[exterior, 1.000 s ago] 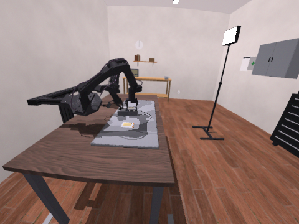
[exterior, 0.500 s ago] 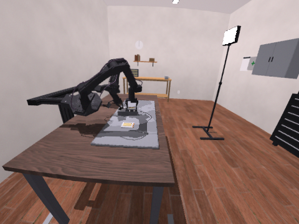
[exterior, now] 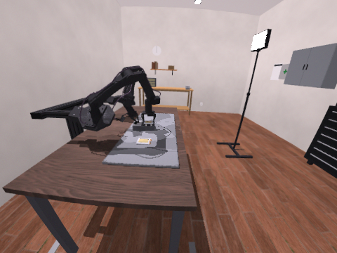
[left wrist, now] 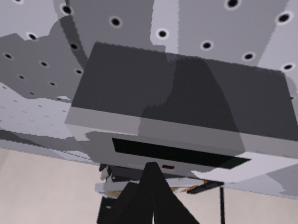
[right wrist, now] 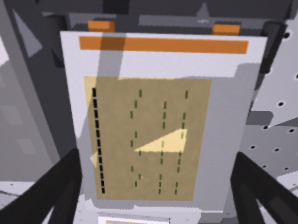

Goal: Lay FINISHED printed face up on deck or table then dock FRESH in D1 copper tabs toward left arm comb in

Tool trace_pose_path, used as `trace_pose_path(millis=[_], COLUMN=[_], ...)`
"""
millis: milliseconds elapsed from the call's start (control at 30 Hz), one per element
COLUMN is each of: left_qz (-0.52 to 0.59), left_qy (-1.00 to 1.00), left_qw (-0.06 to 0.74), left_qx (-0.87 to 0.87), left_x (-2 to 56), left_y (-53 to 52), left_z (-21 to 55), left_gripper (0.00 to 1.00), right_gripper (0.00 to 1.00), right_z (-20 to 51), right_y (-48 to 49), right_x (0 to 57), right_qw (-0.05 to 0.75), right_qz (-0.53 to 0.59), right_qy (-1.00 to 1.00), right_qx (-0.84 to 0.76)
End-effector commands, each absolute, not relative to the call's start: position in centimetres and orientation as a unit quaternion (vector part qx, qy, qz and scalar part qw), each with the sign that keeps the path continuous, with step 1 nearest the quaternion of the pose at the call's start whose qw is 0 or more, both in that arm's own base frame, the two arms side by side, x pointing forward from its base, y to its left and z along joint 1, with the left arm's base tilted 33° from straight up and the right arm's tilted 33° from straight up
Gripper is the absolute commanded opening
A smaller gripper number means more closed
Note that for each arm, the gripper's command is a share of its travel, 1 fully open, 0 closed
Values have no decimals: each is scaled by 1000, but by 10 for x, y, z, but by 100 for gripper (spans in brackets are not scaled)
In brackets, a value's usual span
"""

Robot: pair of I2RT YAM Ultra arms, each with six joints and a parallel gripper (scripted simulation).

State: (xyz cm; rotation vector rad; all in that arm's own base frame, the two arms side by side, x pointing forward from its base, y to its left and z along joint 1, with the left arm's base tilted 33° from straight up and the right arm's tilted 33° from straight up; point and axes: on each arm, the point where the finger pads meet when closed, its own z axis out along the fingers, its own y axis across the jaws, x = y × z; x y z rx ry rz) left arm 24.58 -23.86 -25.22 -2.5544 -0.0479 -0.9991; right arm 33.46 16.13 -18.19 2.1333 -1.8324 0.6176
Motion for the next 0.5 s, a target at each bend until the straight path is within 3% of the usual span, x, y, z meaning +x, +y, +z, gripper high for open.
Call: trace_pose_path(millis=[0,467], left_qz=[-271,-271], left_qy=[-2,-2], left_qw=[259,259], left_qx=[-927,-927], left_x=[221,221], left_y=[-192,-192], left_z=[-287,-287], left_gripper=[0,0], right_gripper=[0,0], right_z=[-169,-167], right_y=[171,170], right_x=[337,337], right_qw=[110,110], right_qz=[209,209], right_qy=[-630,-630], right_qx=[740,740])
